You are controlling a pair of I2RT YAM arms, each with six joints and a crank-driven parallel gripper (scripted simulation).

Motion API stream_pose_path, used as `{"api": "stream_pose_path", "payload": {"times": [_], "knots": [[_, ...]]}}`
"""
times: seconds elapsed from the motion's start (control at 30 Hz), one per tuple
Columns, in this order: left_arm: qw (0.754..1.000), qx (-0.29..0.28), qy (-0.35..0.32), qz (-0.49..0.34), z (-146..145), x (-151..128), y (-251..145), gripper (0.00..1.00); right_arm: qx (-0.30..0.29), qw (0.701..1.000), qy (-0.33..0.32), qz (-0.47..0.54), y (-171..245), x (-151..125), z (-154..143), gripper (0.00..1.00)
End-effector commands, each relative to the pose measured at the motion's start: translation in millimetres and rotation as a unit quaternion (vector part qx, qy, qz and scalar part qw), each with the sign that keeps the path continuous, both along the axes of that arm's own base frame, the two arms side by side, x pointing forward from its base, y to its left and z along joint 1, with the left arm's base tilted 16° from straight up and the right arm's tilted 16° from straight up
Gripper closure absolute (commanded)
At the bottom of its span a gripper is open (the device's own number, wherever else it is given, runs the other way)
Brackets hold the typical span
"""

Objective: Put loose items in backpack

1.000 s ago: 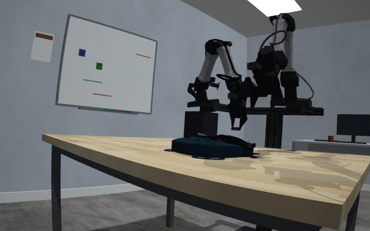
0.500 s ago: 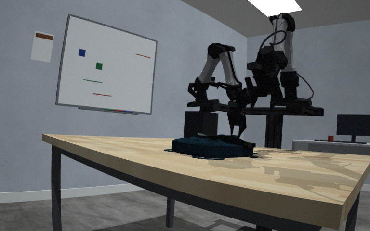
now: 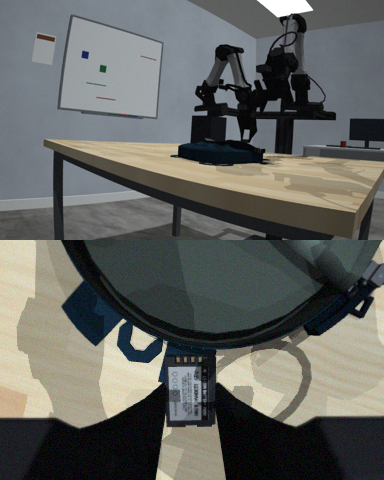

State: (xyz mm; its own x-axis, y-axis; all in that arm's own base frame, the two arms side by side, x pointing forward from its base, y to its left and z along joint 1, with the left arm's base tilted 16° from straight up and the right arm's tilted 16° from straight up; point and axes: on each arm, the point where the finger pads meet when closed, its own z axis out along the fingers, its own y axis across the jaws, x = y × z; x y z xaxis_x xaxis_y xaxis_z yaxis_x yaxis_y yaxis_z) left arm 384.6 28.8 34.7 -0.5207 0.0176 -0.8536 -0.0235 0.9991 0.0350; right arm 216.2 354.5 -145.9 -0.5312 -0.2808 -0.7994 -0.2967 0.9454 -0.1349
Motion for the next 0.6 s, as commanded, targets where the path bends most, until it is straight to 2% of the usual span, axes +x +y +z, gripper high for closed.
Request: {"api": "stream_pose_path", "payload": {"times": [0.0, 0.57], "knots": [[1.0, 0.001, -0.013, -0.002, 9, 6, -2, 0.1, 0.021, 1.0, -0.009, 0.004, 13, 3, 19, 0.69], [1.0, 0.001, -0.013, -0.002, 9, 7, -2, 0.1, 0.011, 1.0, -0.005, 0.003, 6, -1, 8, 0.69]]}}
